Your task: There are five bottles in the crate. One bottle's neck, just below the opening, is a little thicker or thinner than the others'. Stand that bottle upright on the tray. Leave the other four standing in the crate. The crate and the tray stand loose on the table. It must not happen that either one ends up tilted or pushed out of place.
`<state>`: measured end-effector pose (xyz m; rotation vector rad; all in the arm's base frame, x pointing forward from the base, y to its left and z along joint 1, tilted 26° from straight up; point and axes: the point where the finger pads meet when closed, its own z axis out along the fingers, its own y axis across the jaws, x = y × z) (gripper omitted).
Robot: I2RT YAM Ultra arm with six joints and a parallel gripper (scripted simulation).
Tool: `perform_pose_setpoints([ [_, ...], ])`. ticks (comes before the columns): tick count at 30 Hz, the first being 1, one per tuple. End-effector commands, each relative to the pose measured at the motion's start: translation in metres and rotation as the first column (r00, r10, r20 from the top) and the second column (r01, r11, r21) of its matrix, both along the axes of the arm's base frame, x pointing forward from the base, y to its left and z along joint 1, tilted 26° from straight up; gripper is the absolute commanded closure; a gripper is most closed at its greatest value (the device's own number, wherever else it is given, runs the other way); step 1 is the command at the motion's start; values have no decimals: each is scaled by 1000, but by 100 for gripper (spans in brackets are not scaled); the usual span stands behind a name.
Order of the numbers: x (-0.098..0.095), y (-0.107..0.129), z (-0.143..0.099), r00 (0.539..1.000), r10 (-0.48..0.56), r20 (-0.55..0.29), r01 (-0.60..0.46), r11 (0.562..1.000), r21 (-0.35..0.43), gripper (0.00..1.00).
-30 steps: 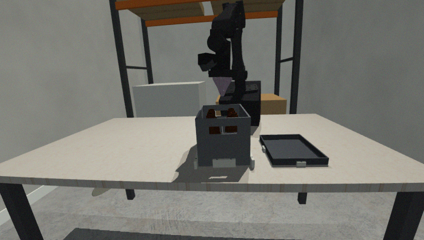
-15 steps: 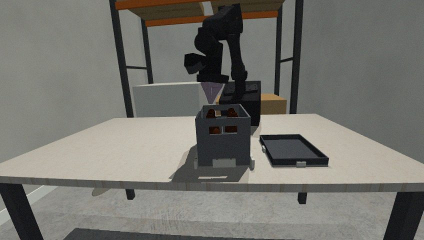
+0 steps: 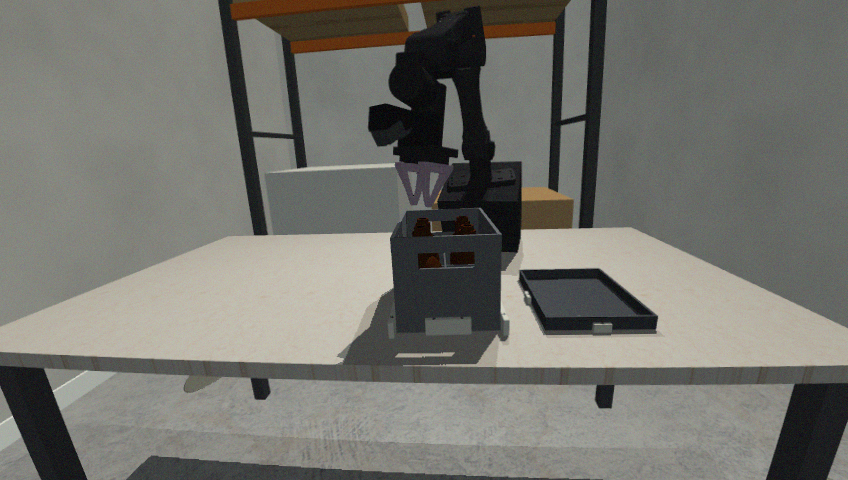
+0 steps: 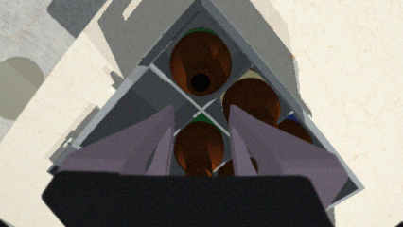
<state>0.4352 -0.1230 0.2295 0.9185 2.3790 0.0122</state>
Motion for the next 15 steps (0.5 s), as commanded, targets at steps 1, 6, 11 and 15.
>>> perform_pose_setpoints([
  [1, 1, -3, 30, 997, -4, 73, 6, 1000, -30, 39],
  [6, 3, -4, 24, 998, -4, 59, 6, 1000, -27, 39],
  [11, 2, -4, 23, 998, -4, 58, 6, 1000, -26, 39],
  [15, 2, -4, 23, 998, -4, 58, 6, 1000, -26, 39],
])
